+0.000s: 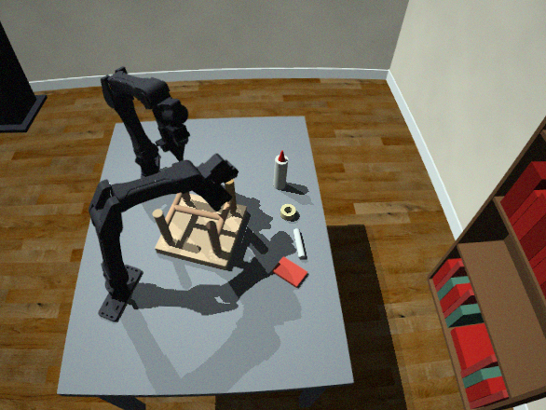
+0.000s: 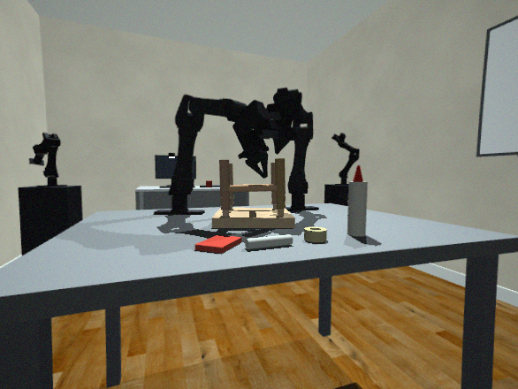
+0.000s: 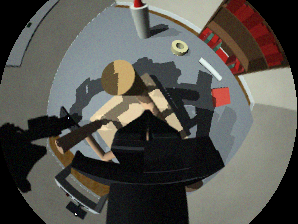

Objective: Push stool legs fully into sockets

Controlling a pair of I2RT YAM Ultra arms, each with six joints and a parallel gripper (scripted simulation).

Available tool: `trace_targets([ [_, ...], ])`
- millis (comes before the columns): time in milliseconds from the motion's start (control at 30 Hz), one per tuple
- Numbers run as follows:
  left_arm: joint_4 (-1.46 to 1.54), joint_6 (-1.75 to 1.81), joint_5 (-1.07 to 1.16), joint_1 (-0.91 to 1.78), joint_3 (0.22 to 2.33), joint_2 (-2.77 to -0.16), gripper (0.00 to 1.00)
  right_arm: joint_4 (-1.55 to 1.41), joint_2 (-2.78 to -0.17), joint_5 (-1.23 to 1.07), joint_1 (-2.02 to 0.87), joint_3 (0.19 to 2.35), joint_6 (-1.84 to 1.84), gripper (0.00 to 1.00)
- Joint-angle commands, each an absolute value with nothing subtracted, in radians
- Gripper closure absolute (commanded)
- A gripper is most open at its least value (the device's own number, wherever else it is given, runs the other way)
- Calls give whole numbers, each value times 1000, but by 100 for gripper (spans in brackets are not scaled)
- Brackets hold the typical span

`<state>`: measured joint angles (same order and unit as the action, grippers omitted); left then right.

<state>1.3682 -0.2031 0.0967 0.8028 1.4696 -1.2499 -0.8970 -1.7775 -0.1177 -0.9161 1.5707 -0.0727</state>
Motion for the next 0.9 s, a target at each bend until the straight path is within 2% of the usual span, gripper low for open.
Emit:
trace_targets([
  [0, 1430, -33, 15, 858, 1512, -1216, 100, -1085, -1823, -11, -964, 1683, -15, 100],
  [233, 1457, 48, -34, 927, 1534, -1260, 100, -1190, -1896, 27, -1013, 1794, 12, 100],
  [267, 1437, -17, 3, 919, 1539, -1257, 100, -1112, -1900, -24, -1002, 1751, -22, 100],
  [433, 1447, -17, 5, 926, 1543, -1228, 100, -1096, -1883, -31, -1016, 1784, -28, 100],
  [467, 1415, 17, -10, 928, 1486, -1209, 100, -1147, -1883, 0, -1029, 1883, 8, 100],
  [567, 1422, 21, -12, 919, 1489, -1240, 100, -1153, -1832, 3, -1029, 1929, 10, 100],
  [867, 1418, 20, -9, 910, 1495, -1245, 100, -1140, -1892, 8, -1010, 2121, 7, 100],
])
